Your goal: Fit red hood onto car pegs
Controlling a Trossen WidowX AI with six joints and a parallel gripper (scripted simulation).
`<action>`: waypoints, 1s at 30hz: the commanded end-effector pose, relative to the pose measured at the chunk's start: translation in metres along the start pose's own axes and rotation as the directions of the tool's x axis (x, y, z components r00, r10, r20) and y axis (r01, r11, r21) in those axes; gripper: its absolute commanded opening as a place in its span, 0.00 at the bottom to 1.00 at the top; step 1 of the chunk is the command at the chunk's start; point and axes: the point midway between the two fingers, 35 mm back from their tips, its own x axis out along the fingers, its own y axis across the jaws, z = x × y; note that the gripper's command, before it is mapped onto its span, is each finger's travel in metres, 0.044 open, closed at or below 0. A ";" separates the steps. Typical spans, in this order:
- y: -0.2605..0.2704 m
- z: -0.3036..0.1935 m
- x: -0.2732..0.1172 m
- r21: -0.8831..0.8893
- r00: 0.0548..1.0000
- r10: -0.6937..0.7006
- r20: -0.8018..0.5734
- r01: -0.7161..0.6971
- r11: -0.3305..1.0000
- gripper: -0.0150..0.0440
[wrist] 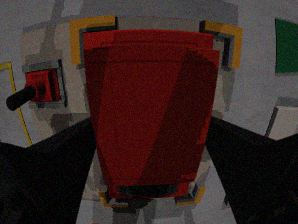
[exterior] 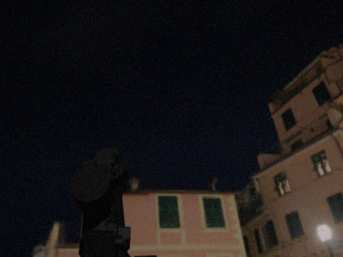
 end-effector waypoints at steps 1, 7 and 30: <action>0.000 0.001 0.000 -0.003 1.000 -0.003 0.002 0.003 1.000 0.25; 0.000 0.001 0.001 -0.003 1.000 -0.003 0.002 0.003 1.000 0.25; -0.001 0.001 0.013 -0.003 1.000 -0.003 0.002 0.003 1.000 0.25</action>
